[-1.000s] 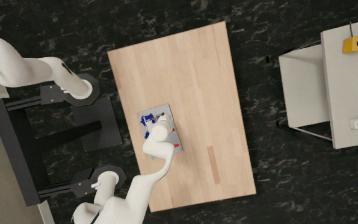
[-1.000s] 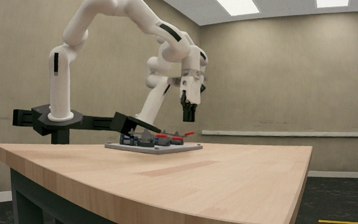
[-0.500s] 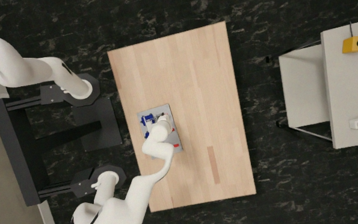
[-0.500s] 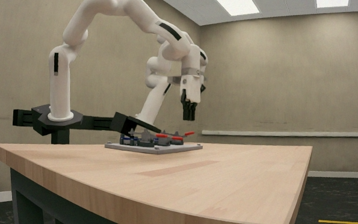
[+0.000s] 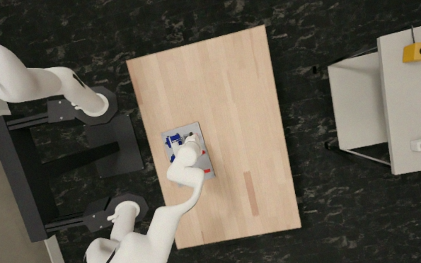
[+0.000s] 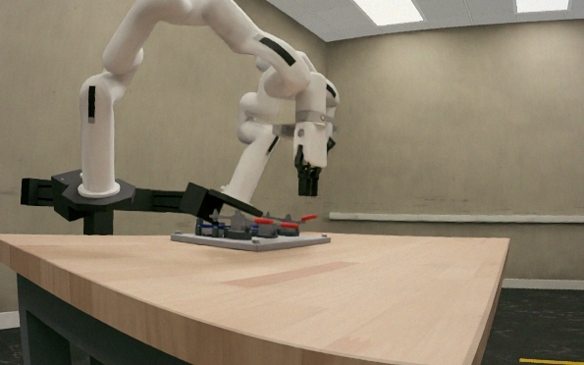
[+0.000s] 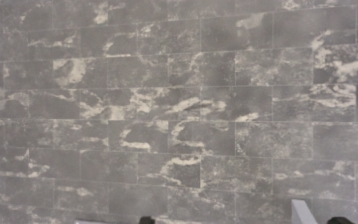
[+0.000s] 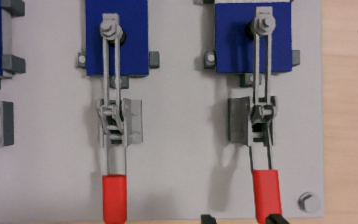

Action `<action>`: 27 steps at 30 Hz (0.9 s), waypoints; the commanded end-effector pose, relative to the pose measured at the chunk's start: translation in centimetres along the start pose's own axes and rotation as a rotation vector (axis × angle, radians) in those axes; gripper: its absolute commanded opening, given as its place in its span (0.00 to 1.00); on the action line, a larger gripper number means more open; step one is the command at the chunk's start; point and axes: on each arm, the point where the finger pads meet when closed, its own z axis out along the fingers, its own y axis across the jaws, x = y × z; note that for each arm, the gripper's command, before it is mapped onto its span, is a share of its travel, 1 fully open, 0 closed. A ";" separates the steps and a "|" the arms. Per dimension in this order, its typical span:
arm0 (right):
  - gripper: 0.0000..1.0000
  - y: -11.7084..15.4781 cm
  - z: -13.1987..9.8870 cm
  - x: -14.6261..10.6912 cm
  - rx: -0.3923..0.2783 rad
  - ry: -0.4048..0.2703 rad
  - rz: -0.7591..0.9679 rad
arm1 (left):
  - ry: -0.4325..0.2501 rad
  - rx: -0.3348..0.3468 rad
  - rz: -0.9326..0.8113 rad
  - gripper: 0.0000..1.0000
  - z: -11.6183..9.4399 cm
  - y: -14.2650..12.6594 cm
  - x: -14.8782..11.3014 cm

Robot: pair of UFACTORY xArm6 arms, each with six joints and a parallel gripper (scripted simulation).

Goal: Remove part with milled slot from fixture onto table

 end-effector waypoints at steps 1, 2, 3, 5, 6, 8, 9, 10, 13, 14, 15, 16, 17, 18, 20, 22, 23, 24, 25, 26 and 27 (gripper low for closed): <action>0.30 0.2 -0.2 0.1 -0.003 -0.003 0.001 | 0.004 0.000 0.000 1.00 -0.1 0.0 0.1; 0.30 0.2 -0.2 0.1 -0.003 -0.003 0.001 | 0.004 0.000 0.000 1.00 -0.1 0.0 0.1; 0.30 0.3 -0.2 0.2 -0.003 -0.003 0.001 | 0.004 0.000 0.000 1.00 -0.1 0.0 0.1; 0.30 0.4 -0.2 0.3 -0.003 -0.003 0.001 | 0.004 0.000 0.000 1.00 -0.1 0.0 0.1; 0.30 0.4 -0.2 0.3 -0.003 -0.003 0.001 | 0.004 0.000 0.000 1.00 -0.1 0.0 0.1; 0.30 0.5 -0.2 0.5 -0.003 -0.003 0.001 | 0.004 0.000 0.000 1.00 -0.1 0.0 0.1; 0.30 0.6 -0.2 0.6 -0.003 -0.003 0.001 | 0.004 0.000 0.000 1.00 -0.1 0.0 0.1; 0.30 0.6 -0.2 0.7 -0.003 -0.003 0.001 | 0.004 0.000 0.000 1.00 -0.1 0.0 0.1; 0.30 0.9 -0.2 1.2 -0.003 -0.003 0.001 | 0.004 0.000 0.000 1.00 -0.1 0.0 0.1; 0.30 1.0 -0.2 1.3 -0.003 -0.003 0.001 | 0.004 0.000 0.000 1.00 -0.1 0.0 0.1; 0.30 1.1 -0.2 1.5 -0.003 -0.003 0.001 | 0.004 0.000 0.000 1.00 -0.1 0.0 0.1; 0.30 1.2 -0.2 1.6 -0.003 -0.003 0.001 | 0.004 0.000 0.000 1.00 -0.1 0.0 0.1; 0.30 1.3 -0.2 1.8 -0.003 -0.003 0.001 | 0.004 0.000 0.000 1.00 -0.1 0.0 0.1; 0.30 1.4 -0.2 1.9 -0.003 -0.003 0.001 | 0.004 0.000 0.000 1.00 -0.1 0.0 0.1; 0.30 1.6 -0.2 2.3 -0.003 -0.003 0.001 | 0.004 0.000 0.000 1.00 -0.1 0.0 0.1; 0.30 1.7 -0.2 2.4 -0.003 -0.003 0.001 | 0.004 0.000 0.000 1.00 -0.1 0.0 0.1; 0.30 1.7 -0.2 2.4 -0.003 -0.003 0.001 | 0.004 0.000 0.000 1.00 -0.1 0.0 0.1; 0.30 1.8 -0.2 2.6 -0.003 -0.003 0.001 | 0.004 0.000 0.000 1.00 -0.1 0.0 0.1; 0.30 1.9 -0.2 2.8 -0.003 -0.003 0.001 | 0.004 0.000 0.000 1.00 -0.1 0.0 0.1; 0.30 2.0 -0.2 3.0 -0.003 -0.003 0.001 | 0.004 0.000 0.000 1.00 -0.1 0.0 0.1; 0.30 2.0 -0.2 3.1 -0.003 -0.003 0.001 | 0.004 0.000 0.000 1.00 -0.1 0.0 0.1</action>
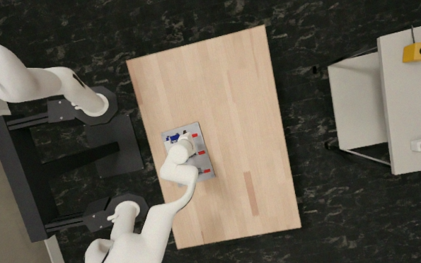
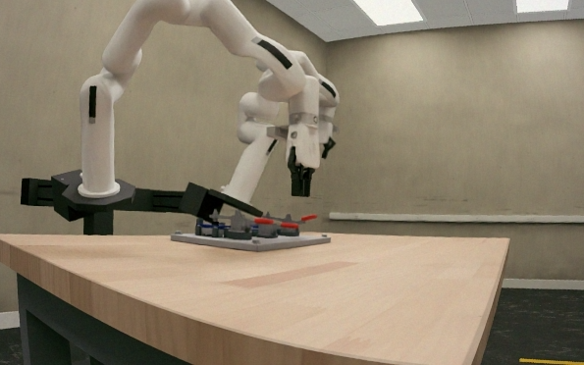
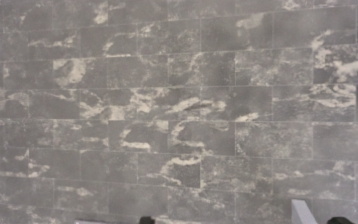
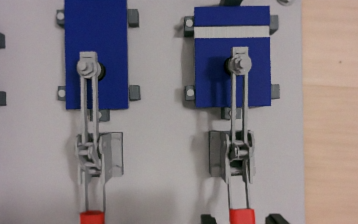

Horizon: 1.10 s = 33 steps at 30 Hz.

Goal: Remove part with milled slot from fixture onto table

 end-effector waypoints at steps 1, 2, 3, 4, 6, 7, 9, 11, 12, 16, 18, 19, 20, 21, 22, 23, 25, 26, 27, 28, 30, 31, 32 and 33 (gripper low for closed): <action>0.30 0.4 -0.2 0.5 -0.003 -0.003 0.000 | 0.004 0.000 0.000 1.00 -0.1 0.0 0.1; 0.30 0.5 -0.2 0.7 -0.003 -0.003 0.000 | 0.004 0.000 0.000 1.00 -0.1 0.0 0.1; 0.30 0.6 -0.2 0.8 -0.003 -0.003 0.000 | 0.004 0.000 0.000 1.00 -0.1 0.0 0.1; 0.30 0.7 -0.2 1.0 -0.003 -0.003 0.000 | 0.004 0.000 0.000 1.00 -0.1 0.0 0.1; 0.30 0.8 -0.2 1.3 -0.003 -0.003 0.000 | 0.004 0.000 0.000 1.00 -0.1 0.0 0.1; 0.30 0.9 -0.2 1.4 -0.003 -0.003 0.000 | 0.004 0.000 0.000 1.00 -0.1 0.0 0.1; 0.30 1.0 -0.2 1.7 -0.003 -0.003 0.000 | 0.004 0.000 0.000 1.00 -0.1 0.0 0.1; 0.30 1.1 -0.2 1.9 -0.003 -0.003 0.000 | 0.004 0.000 0.000 1.00 -0.1 0.0 0.1; 0.30 1.1 -0.2 1.9 -0.003 -0.003 0.000 | 0.004 0.000 0.000 1.00 -0.1 0.0 0.1; 0.30 1.3 -0.2 2.1 -0.003 -0.003 0.000 | 0.004 0.000 0.000 1.00 -0.1 0.0 0.1; 0.30 1.3 -0.2 2.2 -0.003 -0.003 0.000 | 0.004 0.000 0.000 1.00 -0.1 0.0 0.1; 0.30 1.4 -0.2 2.3 -0.003 -0.003 0.000 | 0.004 0.000 0.000 1.00 -0.1 0.0 0.1; 0.30 1.4 -0.2 2.3 -0.003 -0.003 0.000 | 0.004 0.000 0.000 1.00 -0.1 0.0 0.1; 0.30 1.4 -0.2 2.4 -0.003 -0.003 0.000 | 0.004 0.000 0.000 1.00 -0.1 0.0 0.1; 0.30 1.4 -0.2 2.4 -0.003 -0.003 0.000 | 0.004 0.000 0.000 1.00 -0.1 0.0 0.1; 0.30 1.4 -0.2 2.4 -0.003 -0.003 0.000 | 0.004 0.000 0.000 1.00 -0.1 0.0 0.1; 0.30 1.4 -0.2 2.4 -0.003 -0.003 0.000 | 0.004 0.000 0.000 1.00 -0.1 0.0 0.1; 0.30 1.4 -0.2 2.4 -0.003 -0.003 0.000 | 0.004 0.000 0.000 1.00 -0.1 0.0 0.1; 0.30 1.4 -0.2 2.4 -0.003 -0.003 0.000 | 0.004 0.000 0.000 1.00 -0.1 0.0 0.1; 0.30 1.4 -0.2 2.4 -0.003 -0.003 0.000 | 0.004 0.000 0.000 1.00 -0.1 0.0 0.1; 0.30 1.4 -0.2 2.4 -0.003 -0.003 0.000 | 0.004 0.000 0.000 1.00 -0.1 0.0 0.1; 0.30 1.4 -0.2 2.4 -0.003 -0.003 0.000 | 0.004 0.000 0.000 1.00 -0.1 0.0 0.1; 0.30 1.4 -0.2 2.4 -0.003 -0.003 0.000 | 0.004 0.000 0.000 1.00 -0.1 0.0 0.1; 0.30 1.4 -0.2 2.4 -0.003 -0.003 0.000 | 0.004 0.000 0.000 1.00 -0.1 0.0 0.1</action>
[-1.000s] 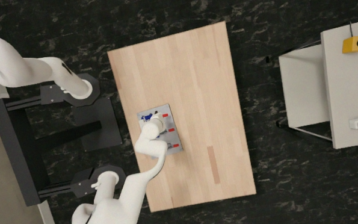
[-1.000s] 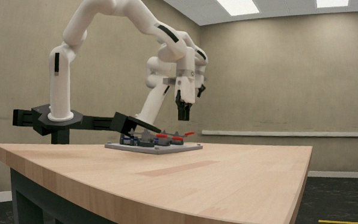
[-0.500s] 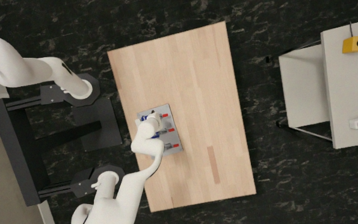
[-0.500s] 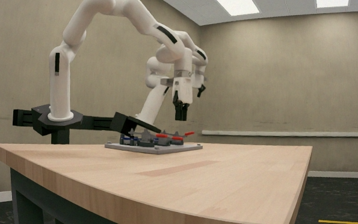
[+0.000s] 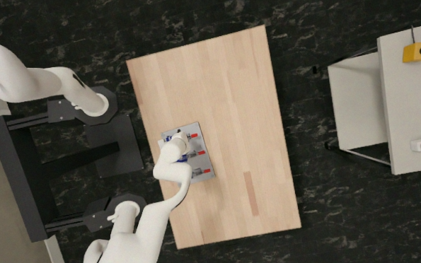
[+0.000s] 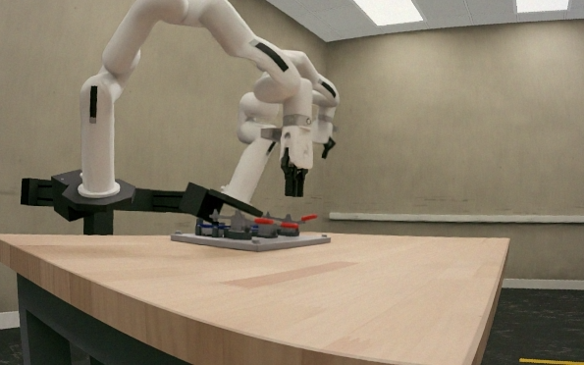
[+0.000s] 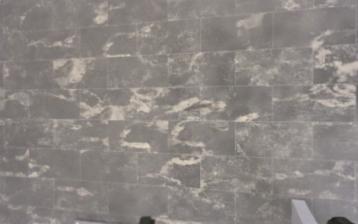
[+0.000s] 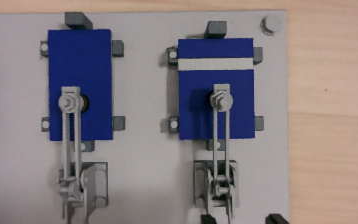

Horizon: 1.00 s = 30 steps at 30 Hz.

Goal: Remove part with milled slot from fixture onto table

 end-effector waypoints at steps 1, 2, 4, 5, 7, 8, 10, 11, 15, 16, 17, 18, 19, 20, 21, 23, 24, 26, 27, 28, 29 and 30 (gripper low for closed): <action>0.30 0.1 -0.2 -0.1 -0.003 -0.003 0.001 | 0.004 0.000 0.000 1.00 -0.1 0.0 0.1; 0.30 0.1 -0.2 -0.1 -0.003 -0.003 0.001 | 0.004 0.000 0.000 1.00 -0.1 0.0 0.1; 0.30 0.1 -0.2 -0.1 -0.003 -0.003 0.001 | 0.004 0.000 0.000 1.00 -0.1 0.0 0.1; 0.30 0.1 -0.2 -0.1 -0.003 -0.003 0.001 | 0.004 0.000 0.000 1.00 -0.1 0.0 0.1; 0.30 0.1 -0.2 -0.1 -0.003 -0.003 0.001 | 0.004 0.000 0.000 1.00 -0.1 0.0 0.1; 0.48 0.1 -0.2 -0.1 -0.003 -0.003 0.001 | 0.004 0.000 0.000 1.00 -0.1 0.0 0.1; 0.48 0.1 -0.3 -0.1 -0.003 -0.003 0.001 | 0.004 0.000 0.000 1.00 -0.1 0.0 0.1; 0.48 0.1 -0.3 -0.1 -0.003 -0.003 0.001 | 0.004 0.000 0.000 1.00 -0.1 0.0 0.1; 0.48 0.1 -0.7 -0.1 -0.003 -0.003 0.001 | 0.004 0.000 0.000 1.00 -0.1 0.0 0.1; 0.48 0.1 -0.9 -0.1 -0.003 -0.003 0.001 | 0.004 0.000 0.000 1.00 -0.1 0.0 0.1; 0.48 0.1 -1.2 -0.1 -0.003 -0.003 0.001 | 0.004 0.000 0.000 1.00 -0.1 0.0 0.1; 0.48 0.1 -1.5 -0.1 -0.003 -0.003 0.001 | 0.004 0.000 0.000 1.00 -0.1 0.0 0.1; 0.48 0.1 -1.9 -0.1 -0.003 -0.003 0.001 | 0.004 0.000 0.000 1.00 -0.1 0.0 0.1; 0.48 0.1 -2.3 -0.1 -0.003 -0.003 0.001 | 0.004 0.000 0.000 1.00 -0.1 0.0 0.1; 0.48 0.1 -2.8 -0.1 -0.003 -0.003 0.001 | 0.004 0.000 0.000 1.00 -0.1 0.0 0.1; 0.48 0.1 -3.8 -0.1 -0.003 -0.003 0.001 | 0.004 0.000 0.000 1.00 -0.1 0.0 0.1; 0.48 0.1 -4.2 -0.1 -0.003 -0.003 0.001 | 0.004 0.000 0.000 1.00 -0.1 0.0 0.1; 0.48 0.1 -5.2 -0.1 -0.003 -0.003 0.001 | 0.004 0.000 0.000 1.00 -0.1 0.0 0.1; 0.48 0.1 -5.7 -0.1 -0.003 -0.003 0.001 | 0.004 0.000 0.000 1.00 -0.1 0.0 0.1; 0.48 0.1 -6.1 -0.1 -0.003 -0.003 0.001 | 0.004 0.000 0.000 1.00 -0.1 0.0 0.1; 0.48 0.1 -6.5 -0.1 -0.003 -0.003 0.001 | 0.004 0.000 0.000 1.00 -0.1 0.0 0.1; 0.48 0.1 -6.5 -0.1 -0.003 -0.003 0.001 | 0.004 0.000 0.000 1.00 -0.1 0.0 0.1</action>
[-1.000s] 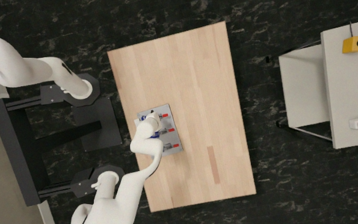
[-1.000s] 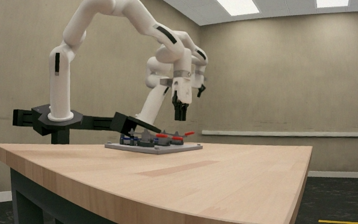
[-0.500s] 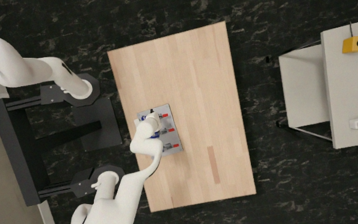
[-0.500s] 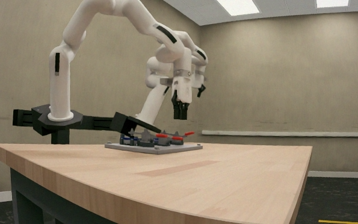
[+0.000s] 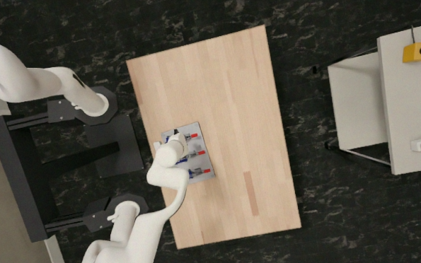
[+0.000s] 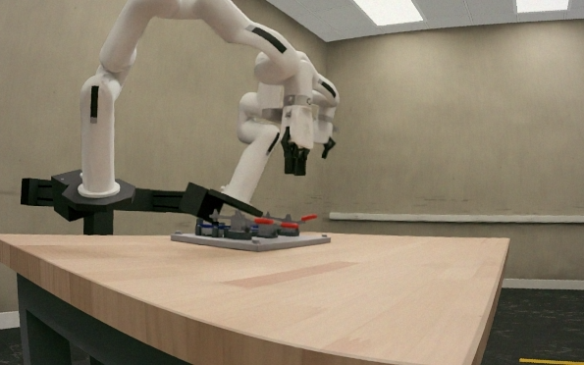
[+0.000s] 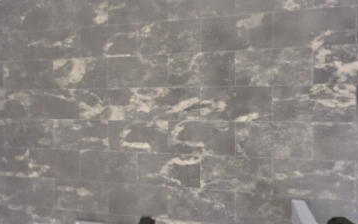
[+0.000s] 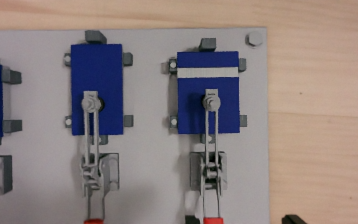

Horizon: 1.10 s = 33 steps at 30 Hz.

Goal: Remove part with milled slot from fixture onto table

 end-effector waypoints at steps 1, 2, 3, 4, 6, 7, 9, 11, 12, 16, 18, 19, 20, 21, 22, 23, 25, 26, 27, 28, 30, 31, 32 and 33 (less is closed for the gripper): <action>0.48 0.0 -1.2 -0.1 -0.002 -0.002 0.001 | 0.004 0.000 0.000 1.00 -0.1 0.0 0.1; 0.48 0.0 -1.5 -0.1 -0.002 -0.002 0.001 | 0.004 0.000 0.000 1.00 -0.1 0.0 0.1; 0.48 0.0 -1.8 -0.1 -0.002 -0.002 0.001 | 0.004 0.000 0.000 1.00 -0.1 0.0 0.1; 0.48 0.0 -2.1 -0.1 -0.002 -0.002 0.001 | 0.004 0.000 0.000 1.00 -0.1 0.0 0.1; 0.48 0.0 -2.5 -0.1 -0.002 -0.002 0.001 | 0.004 0.000 0.000 1.00 -0.1 0.0 0.1; 0.48 0.0 -2.6 -0.1 -0.002 -0.002 0.001 | 0.004 0.000 0.000 1.00 -0.1 0.0 0.1; 0.48 0.0 -2.7 -0.1 -0.002 -0.002 0.001 | 0.004 0.000 0.000 1.00 -0.1 0.0 0.1; 0.48 0.0 -2.8 -0.1 -0.002 -0.002 0.001 | 0.004 0.000 0.000 1.00 -0.1 0.0 0.1; 0.48 0.0 -2.8 -0.1 -0.002 -0.002 0.001 | 0.004 0.000 0.000 1.00 -0.1 0.0 0.1; 0.48 0.0 -2.8 -0.1 -0.002 -0.002 0.001 | 0.004 0.000 0.000 1.00 -0.1 0.0 0.1; 0.48 0.0 -2.8 -0.1 -0.002 -0.002 0.001 | 0.004 0.000 0.000 1.00 -0.1 0.0 0.1; 0.48 0.0 -2.8 -0.1 -0.002 -0.002 0.001 | 0.004 0.000 0.000 1.00 -0.1 0.0 0.1; 0.48 0.0 -2.8 -0.1 -0.002 -0.002 0.001 | 0.004 0.000 0.000 1.00 -0.1 0.0 0.1; 0.48 0.0 -2.8 -0.1 -0.002 -0.002 0.001 | 0.004 0.000 0.000 1.00 -0.1 0.0 0.1; 0.48 0.0 -2.8 -0.1 -0.002 -0.002 0.001 | 0.004 0.000 0.000 1.00 -0.1 0.0 0.1; 0.48 0.0 -2.8 -0.1 -0.002 -0.002 0.001 | 0.004 0.000 0.000 1.00 -0.1 0.0 0.1; 0.48 0.0 -2.8 -0.1 -0.002 -0.002 0.001 | 0.004 0.000 0.000 1.00 -0.1 0.0 0.1; 0.48 0.0 -2.8 -0.1 -0.002 -0.002 0.001 | 0.004 0.000 0.000 1.00 -0.1 0.0 0.1; 0.48 0.0 -2.8 -0.1 -0.002 -0.002 0.001 | 0.004 0.000 0.000 1.00 -0.1 0.0 0.1; 0.48 0.0 -2.8 -0.1 -0.002 -0.002 0.001 | 0.004 0.000 0.000 1.00 -0.1 0.0 0.1; 0.48 0.0 -2.8 -0.1 -0.002 -0.002 0.001 | 0.004 0.000 0.000 1.00 -0.1 0.0 0.1; 0.48 0.0 -2.8 -0.1 -0.002 -0.002 0.001 | 0.004 0.000 0.000 1.00 -0.1 0.0 0.1; 0.48 0.0 -2.8 -0.1 -0.002 -0.002 0.001 | 0.004 0.000 0.000 1.00 -0.1 0.0 0.1; 0.48 0.0 -2.8 -0.1 -0.002 -0.002 0.001 | 0.004 0.000 0.000 1.00 -0.1 0.0 0.1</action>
